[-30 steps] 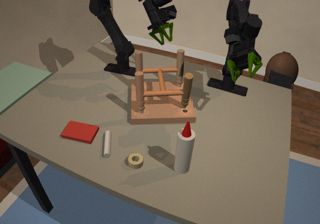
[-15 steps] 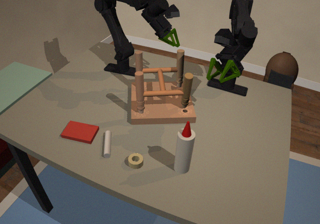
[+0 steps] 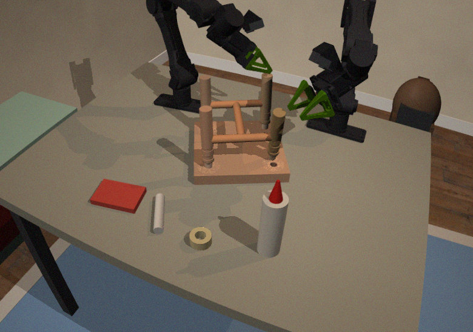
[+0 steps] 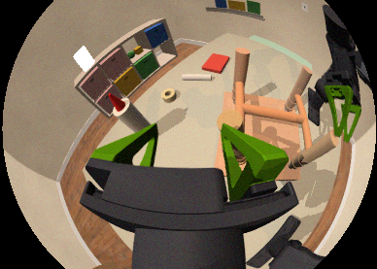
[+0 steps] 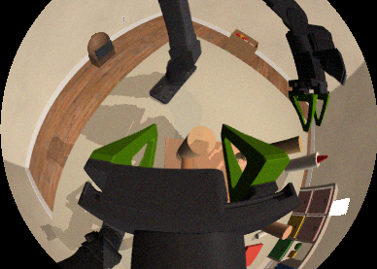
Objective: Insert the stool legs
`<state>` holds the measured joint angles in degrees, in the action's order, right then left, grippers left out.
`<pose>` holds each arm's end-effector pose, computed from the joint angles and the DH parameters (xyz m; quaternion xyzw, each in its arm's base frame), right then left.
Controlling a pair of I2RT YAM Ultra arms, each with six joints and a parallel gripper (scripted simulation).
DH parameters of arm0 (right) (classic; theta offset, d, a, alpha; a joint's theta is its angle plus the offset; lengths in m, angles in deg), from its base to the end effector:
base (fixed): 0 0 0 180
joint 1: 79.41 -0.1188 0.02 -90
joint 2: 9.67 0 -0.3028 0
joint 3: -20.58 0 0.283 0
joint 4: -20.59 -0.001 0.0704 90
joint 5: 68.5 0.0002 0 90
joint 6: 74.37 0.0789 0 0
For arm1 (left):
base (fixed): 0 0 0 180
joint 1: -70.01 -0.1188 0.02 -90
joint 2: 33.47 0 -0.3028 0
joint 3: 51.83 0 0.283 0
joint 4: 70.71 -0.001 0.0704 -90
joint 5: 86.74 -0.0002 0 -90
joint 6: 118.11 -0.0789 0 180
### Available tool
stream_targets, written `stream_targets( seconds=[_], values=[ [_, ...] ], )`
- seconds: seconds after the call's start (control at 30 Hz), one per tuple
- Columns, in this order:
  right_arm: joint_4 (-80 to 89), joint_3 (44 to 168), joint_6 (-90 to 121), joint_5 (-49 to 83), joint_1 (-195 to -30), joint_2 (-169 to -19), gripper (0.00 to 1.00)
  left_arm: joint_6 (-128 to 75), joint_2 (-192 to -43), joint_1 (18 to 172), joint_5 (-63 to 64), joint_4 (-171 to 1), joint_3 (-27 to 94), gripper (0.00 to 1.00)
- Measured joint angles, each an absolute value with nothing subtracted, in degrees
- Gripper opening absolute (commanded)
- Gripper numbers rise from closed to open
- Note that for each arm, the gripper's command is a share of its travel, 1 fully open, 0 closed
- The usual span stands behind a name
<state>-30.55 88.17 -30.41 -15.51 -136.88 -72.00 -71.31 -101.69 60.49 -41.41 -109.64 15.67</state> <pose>0.0957 0.2402 0.3170 -0.7640 0.4504 0.3282 0.3251 0.2929 -0.0061 0.3155 0.3972 0.7544 -0.1335 0.5053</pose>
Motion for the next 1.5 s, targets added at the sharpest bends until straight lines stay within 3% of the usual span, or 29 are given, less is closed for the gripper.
stream_targets(
  seconds=[0.7,1.5],
  values=[
    [-19.6,84.5,-22.4,-34.9,-127.3,-75.6,0.69,-69.7,-106.2,63.5,-55.6,-112.4,17.3,0.69],
    [-13.2,77.9,-21.4,-35.9,-126.8,-76.2,0.69,-69.8,-106.6,63.8,-56.2,-112.7,17.6,0.69]
  ],
)
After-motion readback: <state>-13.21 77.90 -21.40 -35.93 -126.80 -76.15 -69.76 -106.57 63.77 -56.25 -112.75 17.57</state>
